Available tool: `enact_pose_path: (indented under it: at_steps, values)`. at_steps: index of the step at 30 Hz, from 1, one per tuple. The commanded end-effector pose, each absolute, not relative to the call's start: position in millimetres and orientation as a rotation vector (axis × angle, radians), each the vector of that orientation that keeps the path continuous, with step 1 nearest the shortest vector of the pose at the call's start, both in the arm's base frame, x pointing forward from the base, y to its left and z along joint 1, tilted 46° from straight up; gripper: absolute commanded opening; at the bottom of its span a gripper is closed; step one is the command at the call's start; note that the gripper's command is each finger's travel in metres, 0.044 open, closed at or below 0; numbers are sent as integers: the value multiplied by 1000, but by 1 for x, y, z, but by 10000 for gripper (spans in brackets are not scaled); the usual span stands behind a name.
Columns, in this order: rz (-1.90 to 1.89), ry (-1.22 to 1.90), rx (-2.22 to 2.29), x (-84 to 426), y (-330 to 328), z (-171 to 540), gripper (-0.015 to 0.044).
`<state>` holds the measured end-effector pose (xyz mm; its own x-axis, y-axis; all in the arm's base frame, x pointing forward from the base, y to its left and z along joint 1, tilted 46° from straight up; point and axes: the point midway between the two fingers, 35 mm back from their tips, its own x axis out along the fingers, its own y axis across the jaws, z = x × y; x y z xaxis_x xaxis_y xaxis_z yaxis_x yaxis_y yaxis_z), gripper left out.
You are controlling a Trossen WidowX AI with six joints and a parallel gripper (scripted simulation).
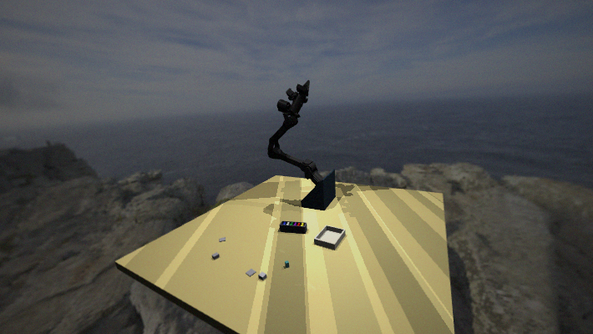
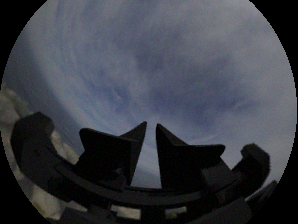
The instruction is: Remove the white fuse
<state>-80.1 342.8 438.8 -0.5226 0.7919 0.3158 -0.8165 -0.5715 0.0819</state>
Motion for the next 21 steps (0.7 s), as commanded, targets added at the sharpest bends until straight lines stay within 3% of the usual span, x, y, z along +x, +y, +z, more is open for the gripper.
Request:
enact_pose_path:
  at_steps: [1, 11, 21]
  values:
    - [1999, -25, 316, -44, 371, 412, 71]
    - [1522, 178, 130, 89, 408, 332, 71]
    - [1046, 390, -76, 224, 375, 238, 71]
